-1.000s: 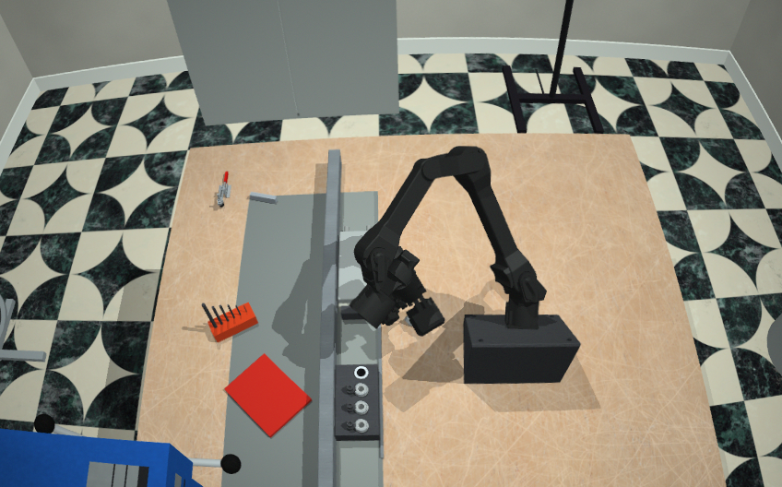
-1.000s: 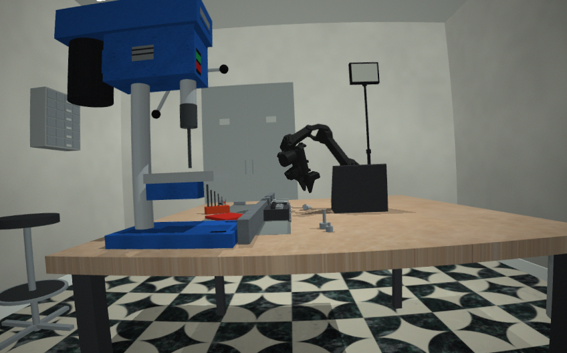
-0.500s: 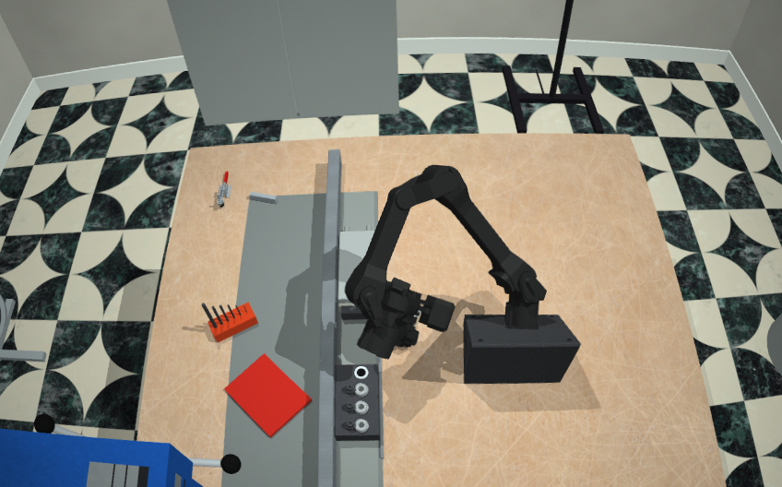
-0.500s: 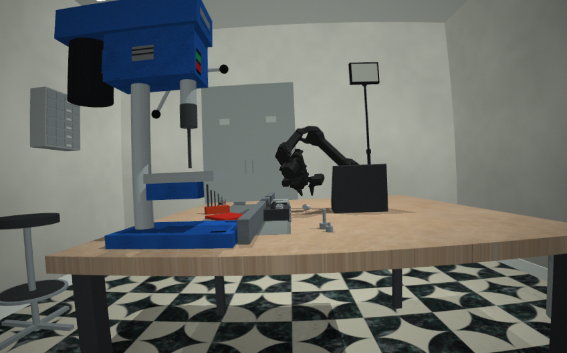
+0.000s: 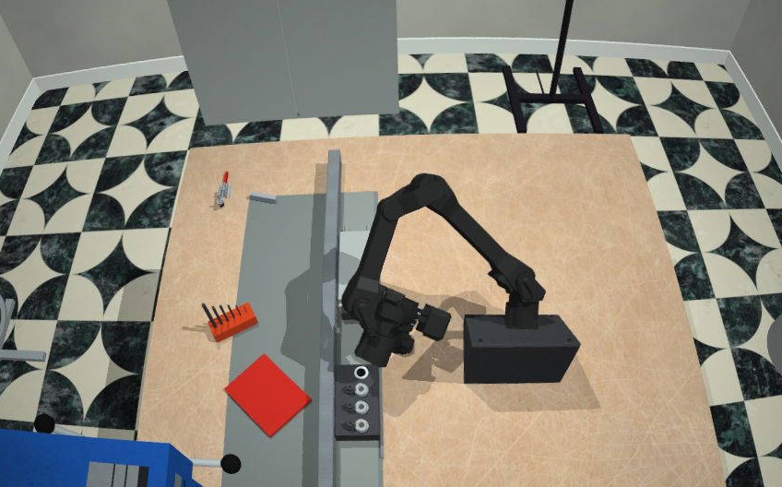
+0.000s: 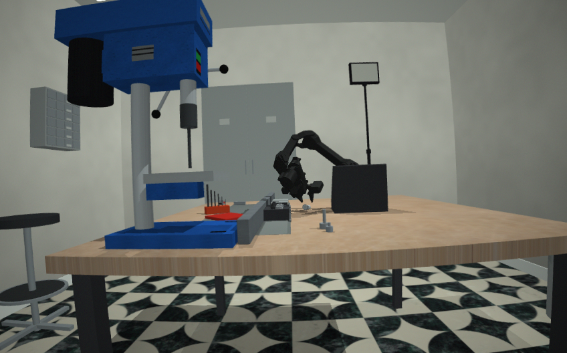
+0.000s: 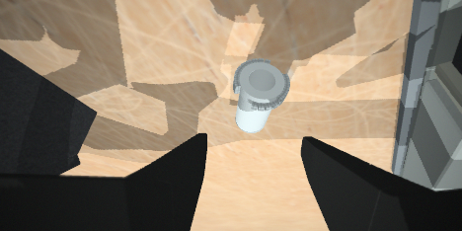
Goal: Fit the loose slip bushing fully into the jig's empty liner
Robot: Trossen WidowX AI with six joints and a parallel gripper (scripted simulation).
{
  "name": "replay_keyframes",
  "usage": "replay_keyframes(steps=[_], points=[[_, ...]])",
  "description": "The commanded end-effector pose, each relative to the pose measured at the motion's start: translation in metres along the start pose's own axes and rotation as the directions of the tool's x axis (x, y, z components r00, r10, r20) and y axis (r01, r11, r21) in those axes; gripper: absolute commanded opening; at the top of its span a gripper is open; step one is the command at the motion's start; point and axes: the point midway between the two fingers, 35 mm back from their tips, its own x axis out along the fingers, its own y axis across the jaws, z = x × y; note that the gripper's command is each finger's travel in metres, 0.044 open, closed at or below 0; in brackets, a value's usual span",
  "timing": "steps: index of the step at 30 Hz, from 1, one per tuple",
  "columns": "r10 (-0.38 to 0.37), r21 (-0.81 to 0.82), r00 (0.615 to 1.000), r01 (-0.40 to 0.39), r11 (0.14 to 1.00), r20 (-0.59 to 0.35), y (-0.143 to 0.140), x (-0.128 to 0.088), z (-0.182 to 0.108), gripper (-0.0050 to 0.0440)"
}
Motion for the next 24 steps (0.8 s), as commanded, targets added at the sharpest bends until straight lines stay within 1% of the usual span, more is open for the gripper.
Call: replay_keyframes(steps=[1, 12, 18, 20, 22, 24], points=[[0.003, 0.039, 1.000, -0.003, 0.999, 0.000, -0.004, 0.004, 0.006, 0.0233], [0.006, 0.034, 1.000, -0.006, 0.999, -0.008, -0.003, 0.019, 0.015, 0.0233], [0.006, 0.027, 1.000, -0.006, 1.000, -0.011, -0.001, 0.023, 0.016, 0.0233], [0.007, 0.043, 1.000, -0.007, 0.999, -0.003, -0.004, 0.020, 0.016, 0.0185], [0.007, 0.043, 1.000, -0.007, 0.999, -0.003, -0.004, 0.020, 0.016, 0.0173], [0.007, 0.043, 1.000, -0.007, 0.999, -0.003, -0.004, 0.020, 0.016, 0.0173]])
